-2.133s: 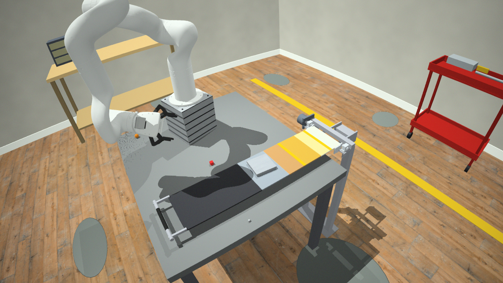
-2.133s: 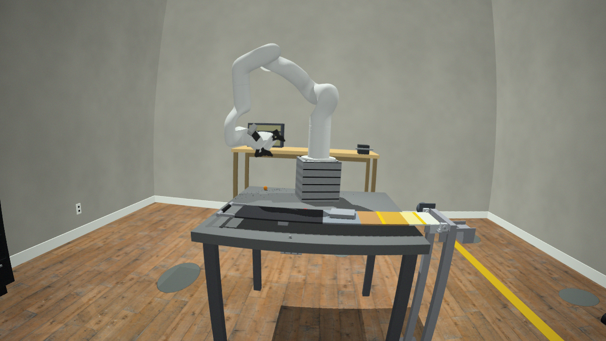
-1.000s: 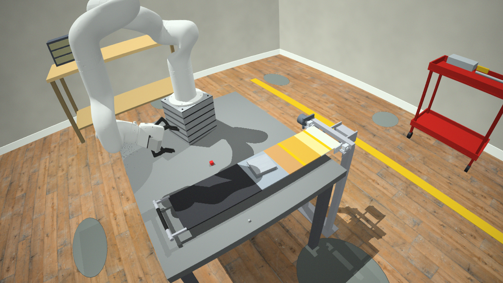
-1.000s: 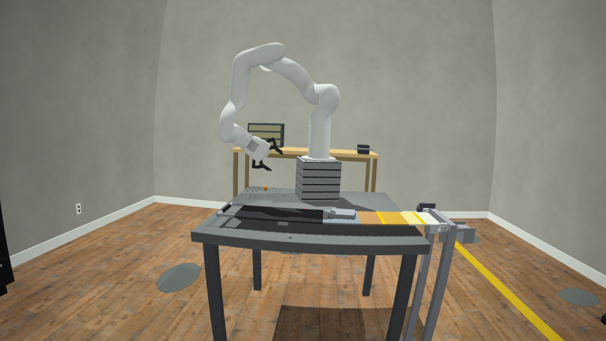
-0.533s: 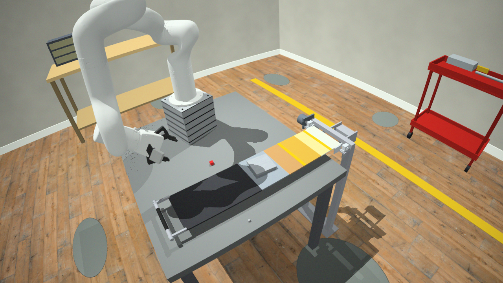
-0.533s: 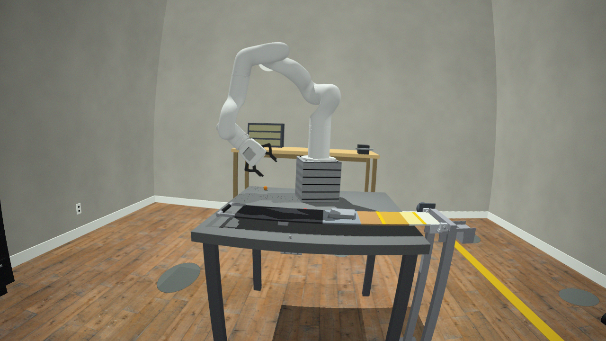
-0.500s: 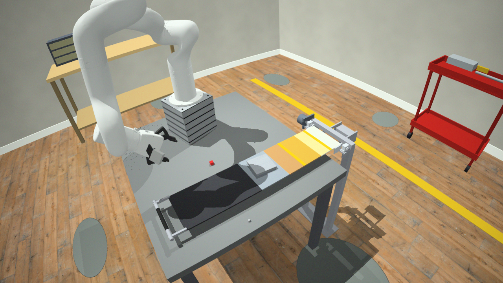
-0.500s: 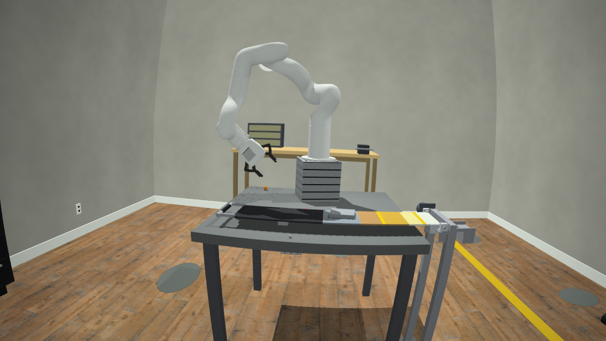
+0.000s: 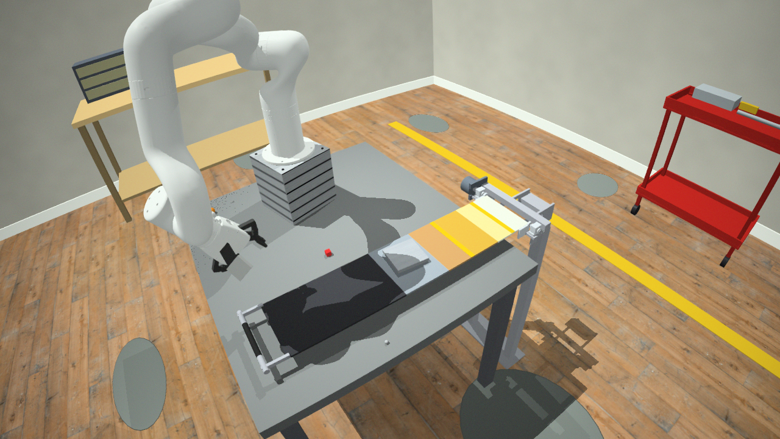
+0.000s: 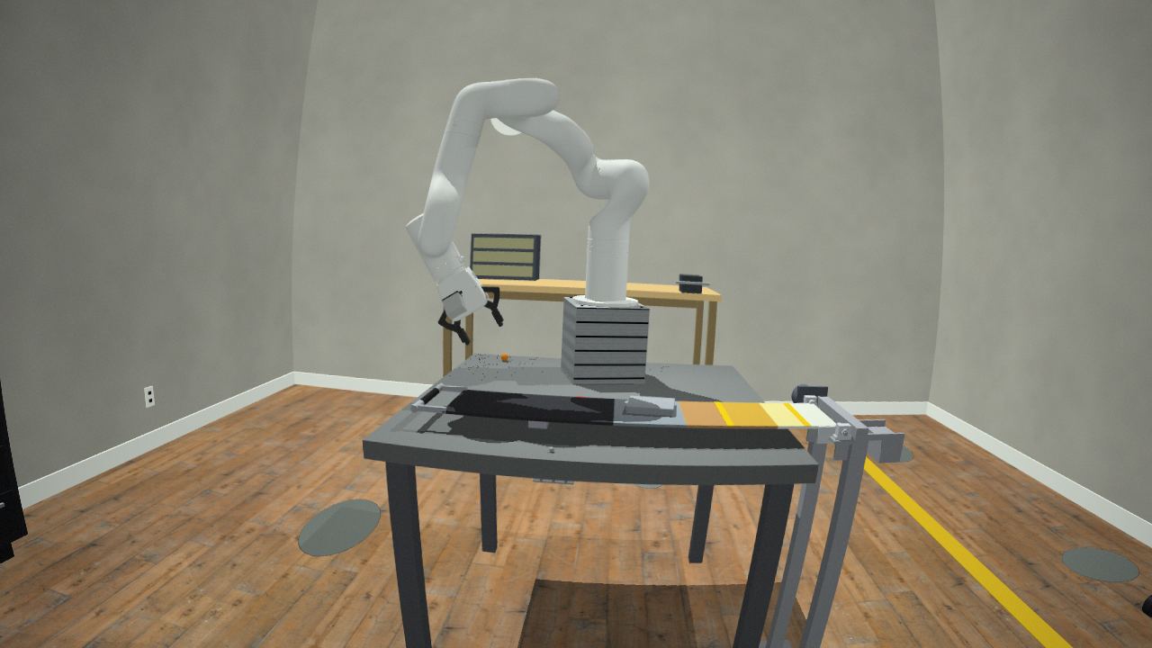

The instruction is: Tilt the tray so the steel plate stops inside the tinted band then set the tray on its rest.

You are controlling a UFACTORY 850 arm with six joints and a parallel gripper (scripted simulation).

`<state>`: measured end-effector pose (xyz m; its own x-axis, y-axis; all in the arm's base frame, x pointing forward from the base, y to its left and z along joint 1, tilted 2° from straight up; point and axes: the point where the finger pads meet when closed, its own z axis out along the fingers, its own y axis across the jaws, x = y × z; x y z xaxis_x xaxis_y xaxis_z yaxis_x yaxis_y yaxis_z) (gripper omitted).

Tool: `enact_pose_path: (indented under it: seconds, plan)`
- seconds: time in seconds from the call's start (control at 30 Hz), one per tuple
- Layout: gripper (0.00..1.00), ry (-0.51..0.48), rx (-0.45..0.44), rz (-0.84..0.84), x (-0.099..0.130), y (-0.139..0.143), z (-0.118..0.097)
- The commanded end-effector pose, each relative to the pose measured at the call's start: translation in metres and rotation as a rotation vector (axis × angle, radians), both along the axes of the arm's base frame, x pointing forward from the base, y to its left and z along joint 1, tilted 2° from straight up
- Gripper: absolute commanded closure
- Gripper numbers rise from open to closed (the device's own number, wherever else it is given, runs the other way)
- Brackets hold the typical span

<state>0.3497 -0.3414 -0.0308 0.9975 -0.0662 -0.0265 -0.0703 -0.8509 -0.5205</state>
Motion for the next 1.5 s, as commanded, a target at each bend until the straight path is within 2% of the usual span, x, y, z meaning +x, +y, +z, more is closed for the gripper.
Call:
enact_pose_path:
  seconds: [0.0,0.23,0.47,0.6,0.7,0.83,1.47]
  plan:
    - [0.00,0.042,-0.088,-0.003,0.013,-0.020,-0.004]
    - [0.00,0.065,-0.267,-0.030,0.048,-0.059,-0.005]
    - [0.00,0.039,-0.443,-0.074,0.095,-0.097,0.002]
    - [0.00,0.036,-0.455,-0.078,0.099,-0.099,0.003]
    - [0.00,0.015,-0.510,-0.096,0.117,-0.110,0.008]
    - [0.00,0.001,-0.539,-0.106,0.128,-0.116,0.012]
    - [0.00,0.000,-0.541,-0.108,0.129,-0.116,0.012]
